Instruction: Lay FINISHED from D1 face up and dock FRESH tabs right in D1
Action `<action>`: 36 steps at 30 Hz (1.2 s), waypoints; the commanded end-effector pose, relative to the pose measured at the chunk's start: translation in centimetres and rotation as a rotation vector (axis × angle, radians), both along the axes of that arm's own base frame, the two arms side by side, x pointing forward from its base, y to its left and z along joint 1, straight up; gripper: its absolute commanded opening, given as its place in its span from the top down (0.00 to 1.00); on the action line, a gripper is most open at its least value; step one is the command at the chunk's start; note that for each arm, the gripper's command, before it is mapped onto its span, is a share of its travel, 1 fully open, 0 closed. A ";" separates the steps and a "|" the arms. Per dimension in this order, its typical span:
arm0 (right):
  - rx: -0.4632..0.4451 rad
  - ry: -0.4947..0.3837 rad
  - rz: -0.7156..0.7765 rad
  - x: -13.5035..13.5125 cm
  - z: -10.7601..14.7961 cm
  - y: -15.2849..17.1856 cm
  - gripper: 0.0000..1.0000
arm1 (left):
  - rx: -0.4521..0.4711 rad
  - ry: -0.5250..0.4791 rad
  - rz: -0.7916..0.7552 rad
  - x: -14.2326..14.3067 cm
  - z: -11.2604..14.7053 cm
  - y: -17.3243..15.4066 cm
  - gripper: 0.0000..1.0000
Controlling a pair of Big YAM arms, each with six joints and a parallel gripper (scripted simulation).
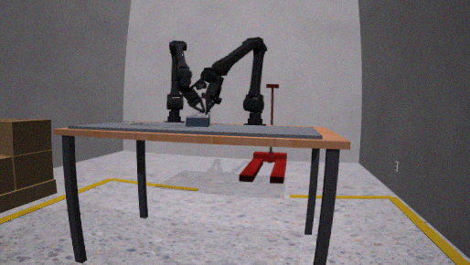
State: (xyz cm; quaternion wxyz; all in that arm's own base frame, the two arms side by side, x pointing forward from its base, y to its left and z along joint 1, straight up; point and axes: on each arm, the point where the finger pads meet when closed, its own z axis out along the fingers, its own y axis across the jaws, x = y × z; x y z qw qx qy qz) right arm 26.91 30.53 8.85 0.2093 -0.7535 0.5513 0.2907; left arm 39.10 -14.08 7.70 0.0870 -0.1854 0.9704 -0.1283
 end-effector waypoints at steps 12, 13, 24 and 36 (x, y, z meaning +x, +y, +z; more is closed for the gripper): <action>0.021 -0.029 -0.004 1.5 0.8 1.4 1.00 | 0.056 0.141 0.000 -3.1 -6.0 1.5 1.00; 0.021 -0.029 -0.004 1.5 0.8 1.4 1.00 | 0.056 0.141 0.000 -3.1 -6.0 1.5 1.00; 0.018 -0.024 -0.004 1.4 0.6 1.4 1.00 | 0.056 0.141 0.000 -3.1 -6.0 1.5 1.00; 0.018 -0.024 -0.004 1.3 0.4 1.3 1.00 | 0.056 0.141 0.000 -3.1 -6.0 1.5 1.00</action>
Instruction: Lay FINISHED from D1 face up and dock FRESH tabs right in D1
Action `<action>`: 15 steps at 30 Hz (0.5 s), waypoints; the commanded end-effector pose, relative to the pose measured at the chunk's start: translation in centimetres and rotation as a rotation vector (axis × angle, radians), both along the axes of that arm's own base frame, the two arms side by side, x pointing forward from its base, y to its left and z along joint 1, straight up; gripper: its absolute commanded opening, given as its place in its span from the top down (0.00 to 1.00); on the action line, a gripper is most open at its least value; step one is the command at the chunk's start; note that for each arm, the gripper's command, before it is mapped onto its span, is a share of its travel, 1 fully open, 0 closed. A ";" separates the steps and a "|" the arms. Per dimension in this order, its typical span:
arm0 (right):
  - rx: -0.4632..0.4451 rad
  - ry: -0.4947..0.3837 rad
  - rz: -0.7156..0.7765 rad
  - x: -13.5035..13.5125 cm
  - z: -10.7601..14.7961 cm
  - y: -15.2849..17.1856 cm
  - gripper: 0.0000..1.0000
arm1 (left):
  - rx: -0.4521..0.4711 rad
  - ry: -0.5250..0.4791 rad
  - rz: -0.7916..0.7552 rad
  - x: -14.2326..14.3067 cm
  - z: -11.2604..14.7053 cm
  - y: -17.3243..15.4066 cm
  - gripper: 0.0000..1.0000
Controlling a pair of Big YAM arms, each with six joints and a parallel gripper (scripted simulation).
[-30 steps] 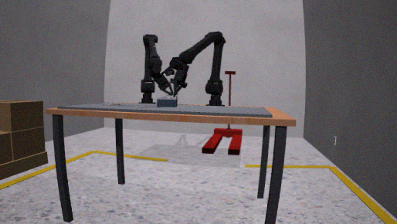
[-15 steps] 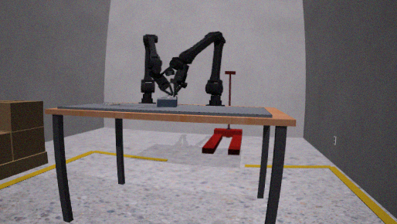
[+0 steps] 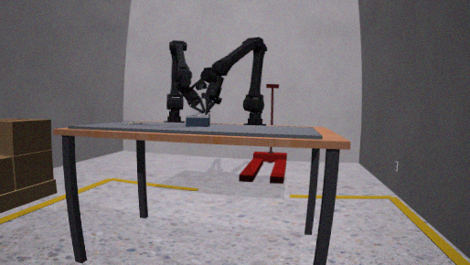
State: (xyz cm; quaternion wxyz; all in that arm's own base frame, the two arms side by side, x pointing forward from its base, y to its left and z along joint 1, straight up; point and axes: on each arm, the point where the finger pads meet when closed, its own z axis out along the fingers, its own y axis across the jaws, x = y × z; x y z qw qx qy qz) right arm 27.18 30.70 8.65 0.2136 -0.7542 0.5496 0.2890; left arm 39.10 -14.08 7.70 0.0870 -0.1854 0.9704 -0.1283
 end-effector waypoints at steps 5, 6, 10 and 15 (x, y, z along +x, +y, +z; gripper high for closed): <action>0.012 -0.015 -0.004 1.1 0.6 1.1 1.00 | 0.056 0.141 0.000 -3.1 -6.0 1.5 1.00; 0.009 -0.010 -0.004 1.0 0.5 1.1 1.00 | 0.056 0.141 0.000 -3.1 -6.0 1.5 1.00; 0.009 -0.010 -0.004 0.8 0.3 0.9 1.00 | 0.056 0.141 0.000 -3.1 -6.0 1.5 1.00; 0.009 -0.010 -0.004 0.8 0.3 0.9 1.00 | 0.056 0.141 0.000 -3.1 -6.0 1.5 1.00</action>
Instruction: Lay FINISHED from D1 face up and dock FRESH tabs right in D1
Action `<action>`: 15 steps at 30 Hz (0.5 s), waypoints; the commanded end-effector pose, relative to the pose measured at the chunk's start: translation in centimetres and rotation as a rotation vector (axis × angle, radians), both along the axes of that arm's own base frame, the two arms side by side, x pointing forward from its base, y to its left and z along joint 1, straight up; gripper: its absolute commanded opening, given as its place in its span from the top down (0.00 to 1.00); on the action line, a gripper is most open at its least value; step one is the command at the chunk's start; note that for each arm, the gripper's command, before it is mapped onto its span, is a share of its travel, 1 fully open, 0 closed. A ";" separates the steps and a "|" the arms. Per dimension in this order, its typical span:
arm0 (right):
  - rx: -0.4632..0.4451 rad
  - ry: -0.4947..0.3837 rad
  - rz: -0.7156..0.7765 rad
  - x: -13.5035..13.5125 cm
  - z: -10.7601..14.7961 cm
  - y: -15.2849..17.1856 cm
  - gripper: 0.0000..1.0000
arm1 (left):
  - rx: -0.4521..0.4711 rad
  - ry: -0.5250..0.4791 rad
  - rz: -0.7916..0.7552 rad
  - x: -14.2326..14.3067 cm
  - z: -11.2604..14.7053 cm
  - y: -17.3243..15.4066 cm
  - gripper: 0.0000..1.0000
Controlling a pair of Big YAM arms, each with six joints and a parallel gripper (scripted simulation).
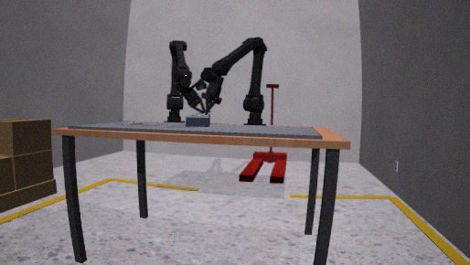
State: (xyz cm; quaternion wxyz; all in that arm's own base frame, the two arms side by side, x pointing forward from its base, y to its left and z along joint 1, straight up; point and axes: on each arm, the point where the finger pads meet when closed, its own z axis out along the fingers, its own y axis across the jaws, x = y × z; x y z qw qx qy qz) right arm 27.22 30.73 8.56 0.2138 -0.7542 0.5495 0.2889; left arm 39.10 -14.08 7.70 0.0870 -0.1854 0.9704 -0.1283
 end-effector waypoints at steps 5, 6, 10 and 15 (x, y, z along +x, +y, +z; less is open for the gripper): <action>0.008 -0.009 -0.004 0.8 0.3 0.9 1.00 | 0.056 0.141 0.000 -3.1 -6.0 1.5 1.00; 0.008 -0.009 -0.004 0.8 0.3 0.9 1.00 | 0.056 0.141 0.000 -3.1 -6.0 1.5 1.00; 0.007 -0.002 -0.004 0.6 0.1 0.8 1.00 | 0.056 0.141 0.000 -3.1 -6.0 1.5 1.00; 0.007 -0.002 -0.004 0.5 0.0 0.7 1.00 | 0.056 0.141 0.000 -3.1 -6.0 1.5 1.00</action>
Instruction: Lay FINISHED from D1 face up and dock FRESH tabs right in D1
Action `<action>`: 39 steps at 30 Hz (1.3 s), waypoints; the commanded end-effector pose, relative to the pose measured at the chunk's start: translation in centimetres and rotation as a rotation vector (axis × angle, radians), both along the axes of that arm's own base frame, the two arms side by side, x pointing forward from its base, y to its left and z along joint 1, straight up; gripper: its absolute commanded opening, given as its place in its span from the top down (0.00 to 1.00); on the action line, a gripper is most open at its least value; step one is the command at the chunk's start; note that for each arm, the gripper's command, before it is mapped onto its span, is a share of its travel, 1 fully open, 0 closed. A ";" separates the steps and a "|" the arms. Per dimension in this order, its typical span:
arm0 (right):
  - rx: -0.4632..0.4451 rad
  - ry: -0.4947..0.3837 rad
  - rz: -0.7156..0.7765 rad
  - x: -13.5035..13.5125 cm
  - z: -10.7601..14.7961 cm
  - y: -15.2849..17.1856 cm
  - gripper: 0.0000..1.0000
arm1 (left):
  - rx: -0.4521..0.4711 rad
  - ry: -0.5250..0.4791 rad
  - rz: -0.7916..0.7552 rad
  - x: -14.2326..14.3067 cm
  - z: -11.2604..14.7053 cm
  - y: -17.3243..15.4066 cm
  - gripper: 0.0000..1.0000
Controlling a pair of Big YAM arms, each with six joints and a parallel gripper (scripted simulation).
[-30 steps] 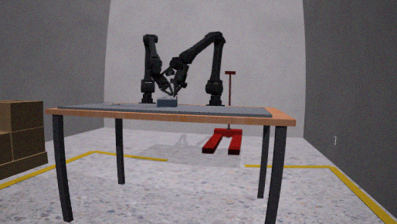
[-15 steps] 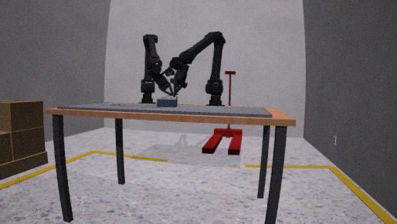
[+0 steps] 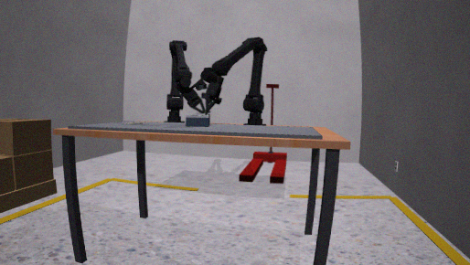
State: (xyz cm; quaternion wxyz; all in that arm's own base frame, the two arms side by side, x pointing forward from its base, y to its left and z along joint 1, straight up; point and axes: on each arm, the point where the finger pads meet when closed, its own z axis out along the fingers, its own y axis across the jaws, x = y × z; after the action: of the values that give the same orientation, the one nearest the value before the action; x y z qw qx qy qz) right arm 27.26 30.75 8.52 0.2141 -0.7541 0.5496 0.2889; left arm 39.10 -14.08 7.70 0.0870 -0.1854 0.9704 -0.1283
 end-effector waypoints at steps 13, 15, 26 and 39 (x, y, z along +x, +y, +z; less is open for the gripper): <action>0.015 0.008 -0.003 0.4 -0.2 0.6 1.00 | 0.056 0.141 0.000 -3.1 -6.0 1.5 1.00; 0.015 0.008 -0.003 0.2 -0.3 0.5 1.00 | 0.056 0.141 0.000 -3.1 -6.0 1.5 1.00; 0.015 0.008 -0.003 0.2 -0.3 0.5 1.00 | 0.056 0.141 0.000 -3.1 -6.0 1.5 1.00; 0.010 0.021 -0.005 -0.1 -0.7 0.1 1.00 | 0.056 0.141 0.000 -3.1 -6.0 1.5 1.00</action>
State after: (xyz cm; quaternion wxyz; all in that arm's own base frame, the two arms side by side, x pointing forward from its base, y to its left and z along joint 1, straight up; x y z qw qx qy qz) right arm 27.01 30.85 8.36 0.2166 -0.7524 0.5470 0.2963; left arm 39.10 -14.08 7.70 0.0870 -0.1854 0.9704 -0.1283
